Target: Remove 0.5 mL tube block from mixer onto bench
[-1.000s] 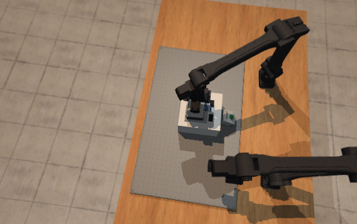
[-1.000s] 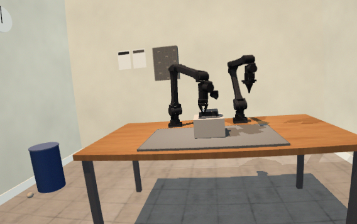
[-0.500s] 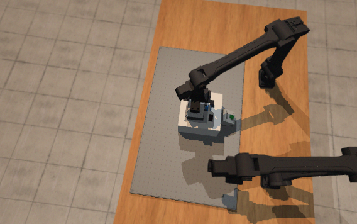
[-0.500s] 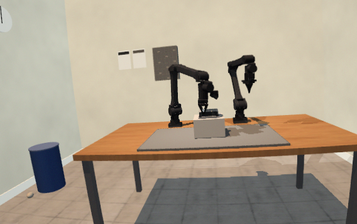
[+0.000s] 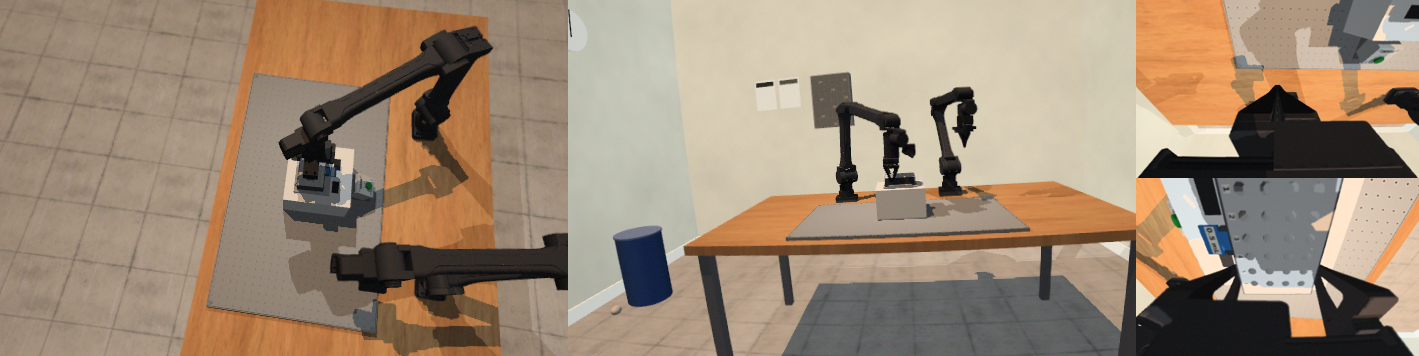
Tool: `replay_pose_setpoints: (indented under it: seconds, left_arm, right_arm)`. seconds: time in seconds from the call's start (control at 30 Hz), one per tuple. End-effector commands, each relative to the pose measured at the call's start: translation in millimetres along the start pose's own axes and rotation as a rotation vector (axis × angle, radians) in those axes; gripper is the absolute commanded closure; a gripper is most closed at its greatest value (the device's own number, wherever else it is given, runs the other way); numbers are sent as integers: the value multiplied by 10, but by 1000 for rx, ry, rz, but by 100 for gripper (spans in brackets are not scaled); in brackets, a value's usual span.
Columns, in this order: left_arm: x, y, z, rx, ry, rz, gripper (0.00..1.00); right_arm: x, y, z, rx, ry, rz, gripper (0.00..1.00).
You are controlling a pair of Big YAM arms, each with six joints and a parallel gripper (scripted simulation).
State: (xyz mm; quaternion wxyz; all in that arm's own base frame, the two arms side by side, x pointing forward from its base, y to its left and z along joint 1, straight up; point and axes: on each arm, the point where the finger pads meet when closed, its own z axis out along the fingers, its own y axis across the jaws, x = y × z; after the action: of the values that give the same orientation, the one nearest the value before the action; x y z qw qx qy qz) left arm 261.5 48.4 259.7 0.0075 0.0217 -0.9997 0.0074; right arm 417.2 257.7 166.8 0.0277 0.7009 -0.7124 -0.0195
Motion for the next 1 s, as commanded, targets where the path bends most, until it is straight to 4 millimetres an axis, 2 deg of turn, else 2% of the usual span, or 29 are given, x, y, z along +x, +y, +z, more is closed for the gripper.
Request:
replay_pose_setpoints:
  seconds: [0.0,0.27,0.57,0.97]
  left_arm:
    - [-71,-2,-142,-9,-41,6,100]
    - [0,-14,-21,-4,-10,7,100]
    - [16,-18,1,-4,-4,8,100]
    - [-88,-10,-194,-11,-54,11,100]
  right_arm:
    - [-202,-35,-209,28,-40,-53,100]
    - [-204,-39,-212,29,-40,-54,100]
    - [-205,-40,-214,30,-41,-53,100]
    - [-207,-45,-218,31,-41,-52,100]
